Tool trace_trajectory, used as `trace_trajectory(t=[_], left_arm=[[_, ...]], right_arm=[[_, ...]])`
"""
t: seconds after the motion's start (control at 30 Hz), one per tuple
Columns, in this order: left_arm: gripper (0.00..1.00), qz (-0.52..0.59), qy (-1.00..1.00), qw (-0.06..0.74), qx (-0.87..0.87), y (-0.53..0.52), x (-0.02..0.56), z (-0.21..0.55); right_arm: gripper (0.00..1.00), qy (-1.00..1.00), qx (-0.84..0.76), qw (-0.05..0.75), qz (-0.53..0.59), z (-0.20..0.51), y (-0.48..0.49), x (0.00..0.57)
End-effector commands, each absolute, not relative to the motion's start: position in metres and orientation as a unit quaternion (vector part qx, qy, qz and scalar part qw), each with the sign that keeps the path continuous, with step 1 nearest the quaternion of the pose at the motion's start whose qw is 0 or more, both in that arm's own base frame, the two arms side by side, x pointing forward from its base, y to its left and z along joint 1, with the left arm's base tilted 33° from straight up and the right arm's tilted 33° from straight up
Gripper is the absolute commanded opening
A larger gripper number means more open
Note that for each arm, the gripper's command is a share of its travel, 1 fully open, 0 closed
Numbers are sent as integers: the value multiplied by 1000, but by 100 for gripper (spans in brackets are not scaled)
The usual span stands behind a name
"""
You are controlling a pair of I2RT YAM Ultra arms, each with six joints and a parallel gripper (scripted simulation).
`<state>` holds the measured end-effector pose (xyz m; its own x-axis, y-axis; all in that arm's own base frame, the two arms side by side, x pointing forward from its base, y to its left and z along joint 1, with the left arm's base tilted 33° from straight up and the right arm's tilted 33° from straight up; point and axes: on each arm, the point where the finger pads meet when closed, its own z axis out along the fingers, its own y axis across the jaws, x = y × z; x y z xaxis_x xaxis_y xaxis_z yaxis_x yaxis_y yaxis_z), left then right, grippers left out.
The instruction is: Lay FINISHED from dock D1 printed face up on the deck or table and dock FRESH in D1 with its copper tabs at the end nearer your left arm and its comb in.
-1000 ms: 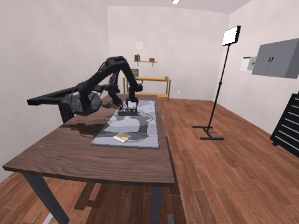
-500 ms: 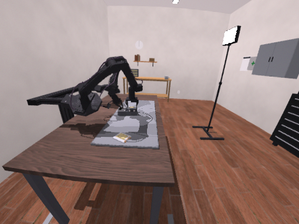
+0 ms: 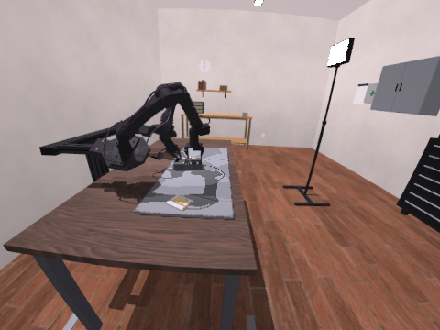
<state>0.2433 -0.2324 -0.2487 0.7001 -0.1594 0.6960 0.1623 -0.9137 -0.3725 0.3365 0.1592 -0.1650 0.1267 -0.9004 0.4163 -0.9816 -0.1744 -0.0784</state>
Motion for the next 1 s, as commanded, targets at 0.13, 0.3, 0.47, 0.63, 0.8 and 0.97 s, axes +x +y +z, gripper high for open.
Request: trace_trajectory(t=[0.13,0.3,0.47,0.63,0.8,0.97], left_arm=[[0,-305,22,268,-914,-177,211,-288],[0,-305,22,268,-914,-177,211,-288],[0,-305,22,268,-914,-177,211,-288],[0,-305,22,268,-914,-177,211,-288],[0,-305,22,268,-914,-177,211,-288],[0,-305,22,268,-914,-177,211,-288]], right_arm=[[0,-624,752,100,187,-167,174,335],[0,-624,752,100,187,-168,174,335],[0,-624,752,100,187,-168,174,335],[0,-624,752,100,187,-168,174,335],[0,-624,752,103,186,-172,172,334],[0,-624,752,103,186,-172,172,334]])
